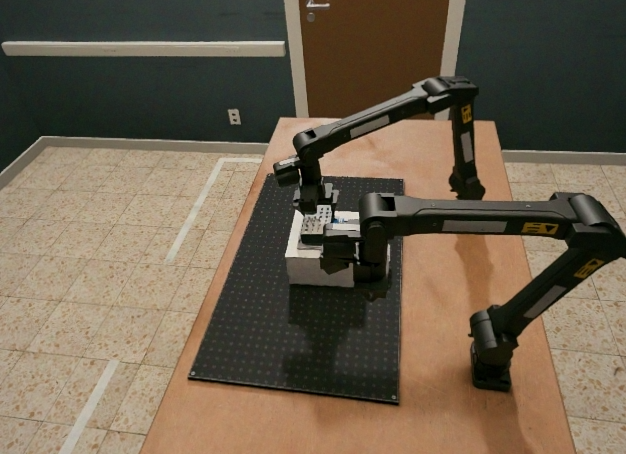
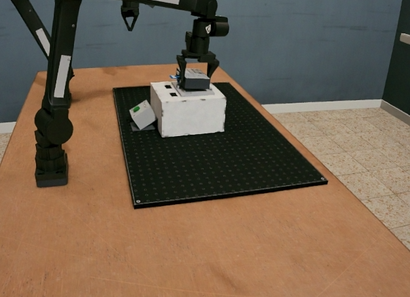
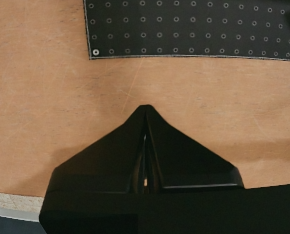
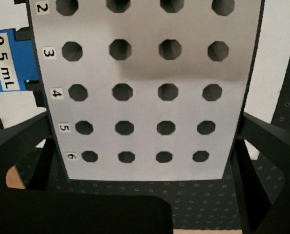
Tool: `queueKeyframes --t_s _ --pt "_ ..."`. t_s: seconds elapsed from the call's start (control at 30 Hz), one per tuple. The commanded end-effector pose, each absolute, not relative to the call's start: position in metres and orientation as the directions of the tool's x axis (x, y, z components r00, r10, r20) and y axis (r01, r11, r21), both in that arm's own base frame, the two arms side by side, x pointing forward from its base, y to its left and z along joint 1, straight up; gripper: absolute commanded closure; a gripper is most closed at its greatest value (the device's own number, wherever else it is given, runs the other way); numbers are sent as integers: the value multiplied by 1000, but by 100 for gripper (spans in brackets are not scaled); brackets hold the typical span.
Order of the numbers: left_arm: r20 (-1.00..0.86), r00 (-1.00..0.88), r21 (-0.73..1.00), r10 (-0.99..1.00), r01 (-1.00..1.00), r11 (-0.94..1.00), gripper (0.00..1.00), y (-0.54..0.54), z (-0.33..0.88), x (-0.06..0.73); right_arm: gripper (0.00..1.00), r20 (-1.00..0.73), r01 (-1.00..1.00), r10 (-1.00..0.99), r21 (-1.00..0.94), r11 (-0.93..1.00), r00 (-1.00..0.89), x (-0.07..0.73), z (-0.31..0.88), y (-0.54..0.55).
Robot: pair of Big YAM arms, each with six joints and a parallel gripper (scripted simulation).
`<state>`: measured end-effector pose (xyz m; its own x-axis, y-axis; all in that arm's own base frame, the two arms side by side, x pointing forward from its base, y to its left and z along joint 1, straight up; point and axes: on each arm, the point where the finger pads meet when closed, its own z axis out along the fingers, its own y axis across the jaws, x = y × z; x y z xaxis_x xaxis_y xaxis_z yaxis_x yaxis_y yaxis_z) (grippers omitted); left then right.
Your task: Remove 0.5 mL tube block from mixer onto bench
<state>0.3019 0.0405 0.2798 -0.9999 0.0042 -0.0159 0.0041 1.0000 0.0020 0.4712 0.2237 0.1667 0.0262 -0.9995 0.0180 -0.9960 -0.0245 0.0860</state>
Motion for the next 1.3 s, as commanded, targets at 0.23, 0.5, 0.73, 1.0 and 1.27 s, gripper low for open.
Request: queueKeyframes --t_s 0.23,0.5,0.73,1.0,1.27 --pt "-47 -999 5 23 23 1000 100 38 289 305 100 -42 -999 -999 -45 -16 18 487 240 236" --pt "-32 -999 3 23 23 1000 100 37 283 302 100 -53 -997 -998 -69 -14 18 491 244 237" --pt "-28 -999 3 24 23 1000 100 37 282 301 100 -56 -997 -998 -77 -13 18 496 241 239" --pt "-53 -998 6 24 23 1000 100 38 292 306 100 -47 -998 -999 -57 -14 16 498 228 240" --pt "-84 -996 11 24 23 1000 100 38 304 312 100 -39 -999 -999 -39 -14 15 497 223 239"
